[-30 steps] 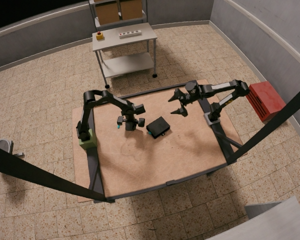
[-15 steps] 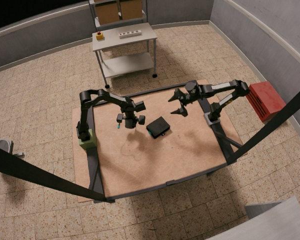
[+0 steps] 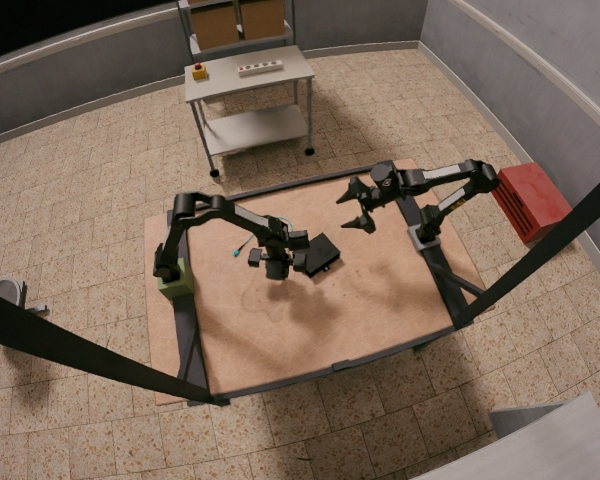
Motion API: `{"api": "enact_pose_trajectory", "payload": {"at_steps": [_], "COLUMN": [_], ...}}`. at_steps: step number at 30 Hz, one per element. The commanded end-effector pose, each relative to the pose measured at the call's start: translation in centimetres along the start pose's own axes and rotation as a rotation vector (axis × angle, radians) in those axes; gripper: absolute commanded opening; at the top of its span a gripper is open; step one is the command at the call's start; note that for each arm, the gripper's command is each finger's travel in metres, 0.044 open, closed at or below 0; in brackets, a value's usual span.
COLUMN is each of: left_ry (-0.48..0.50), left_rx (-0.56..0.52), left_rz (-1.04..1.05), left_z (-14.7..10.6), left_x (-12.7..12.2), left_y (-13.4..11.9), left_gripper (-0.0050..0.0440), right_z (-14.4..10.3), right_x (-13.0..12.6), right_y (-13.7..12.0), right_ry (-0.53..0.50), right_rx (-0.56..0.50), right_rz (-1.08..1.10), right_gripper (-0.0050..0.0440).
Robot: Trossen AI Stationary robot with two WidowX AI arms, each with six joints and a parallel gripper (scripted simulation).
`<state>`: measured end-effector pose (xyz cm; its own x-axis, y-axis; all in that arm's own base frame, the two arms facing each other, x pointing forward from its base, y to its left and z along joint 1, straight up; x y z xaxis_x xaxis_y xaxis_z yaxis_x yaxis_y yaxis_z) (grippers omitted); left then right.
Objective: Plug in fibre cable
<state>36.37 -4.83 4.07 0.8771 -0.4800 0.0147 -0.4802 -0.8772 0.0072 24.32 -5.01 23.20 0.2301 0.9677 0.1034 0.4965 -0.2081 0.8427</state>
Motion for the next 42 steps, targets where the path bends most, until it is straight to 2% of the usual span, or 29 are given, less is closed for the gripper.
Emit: {"api": "enact_pose_trajectory", "payload": {"at_steps": [1, 11, 25, 28, 42], "left_ry": [0.002, 0.002, -0.001, -0.001, -0.002], "left_rx": [0.009, 0.009, 0.012, 0.012, 0.018], "left_rz": [-0.011, -0.113, -0.787, -0.832, -1.495], "left_z": [0.12, 0.16, 0.18, 0.18, 0.21], "left_x": [2.06, 2.21, 2.31, 2.31, 2.38], "left_y": [1.12, 1.21, 1.45, 1.46, 1.63], "left_gripper": [-0.005, -0.005, -0.005, -0.005, -0.005], "right_z": [-0.33, -0.33, -0.33, -0.33, -0.33], "right_x": [0.11, 0.11, 0.11, 0.11, 0.11], "right_y": [0.51, 0.51, 0.51, 0.51, 0.51], "right_ry": [0.005, 0.005, 0.005, 0.005, 0.005], "right_rx": [-0.019, -0.019, -0.019, -0.019, -0.019], "right_rz": [-0.003, -0.003, -0.003, -0.003, -0.003], "right_gripper": [0.044, 0.044, 0.044, 0.044, 0.044]}}
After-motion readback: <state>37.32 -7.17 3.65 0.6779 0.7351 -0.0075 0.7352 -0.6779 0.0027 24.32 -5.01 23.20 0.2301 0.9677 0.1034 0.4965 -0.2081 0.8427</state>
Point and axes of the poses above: on each arm, the point midway between the two fingers, 35 mm back from their tips, its own z axis out along the fingers, its own x axis across the jaws, y = z × x, the point moved 8 cm from there along -z, back along the fingers, and after that the axes turned 7 degrees about z, right-handed, at the moved point
